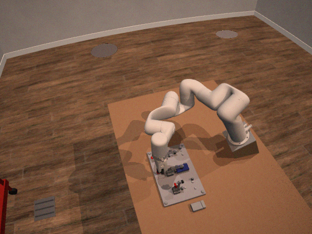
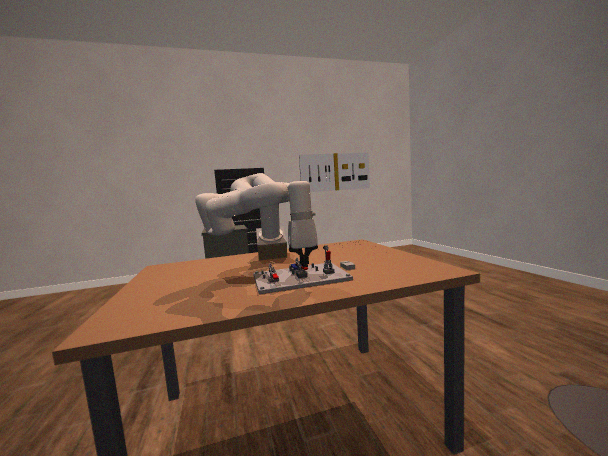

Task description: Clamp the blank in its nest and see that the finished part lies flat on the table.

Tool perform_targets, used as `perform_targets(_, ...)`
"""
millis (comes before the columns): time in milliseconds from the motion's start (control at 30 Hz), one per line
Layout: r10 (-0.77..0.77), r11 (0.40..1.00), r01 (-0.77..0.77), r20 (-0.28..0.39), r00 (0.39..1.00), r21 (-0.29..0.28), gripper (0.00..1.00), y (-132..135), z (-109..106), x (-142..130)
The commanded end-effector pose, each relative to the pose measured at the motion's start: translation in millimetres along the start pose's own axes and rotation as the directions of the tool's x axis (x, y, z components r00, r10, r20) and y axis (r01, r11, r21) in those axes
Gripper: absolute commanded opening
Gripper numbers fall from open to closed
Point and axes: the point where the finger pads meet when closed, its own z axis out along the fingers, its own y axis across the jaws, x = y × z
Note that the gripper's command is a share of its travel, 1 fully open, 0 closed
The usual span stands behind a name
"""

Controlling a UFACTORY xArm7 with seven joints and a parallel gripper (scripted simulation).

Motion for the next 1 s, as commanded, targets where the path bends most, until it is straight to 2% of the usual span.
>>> perform_targets(0, 0.0, 1.0, 0.0, -0.003, 1.0, 0.0, 0.0, 0.0, -0.6, 0.7)
perform_targets(967, 0.0, 1.0, 0.0, -0.003, 1.0, 0.0, 0.0, 0.0, 2.9, 0.7)
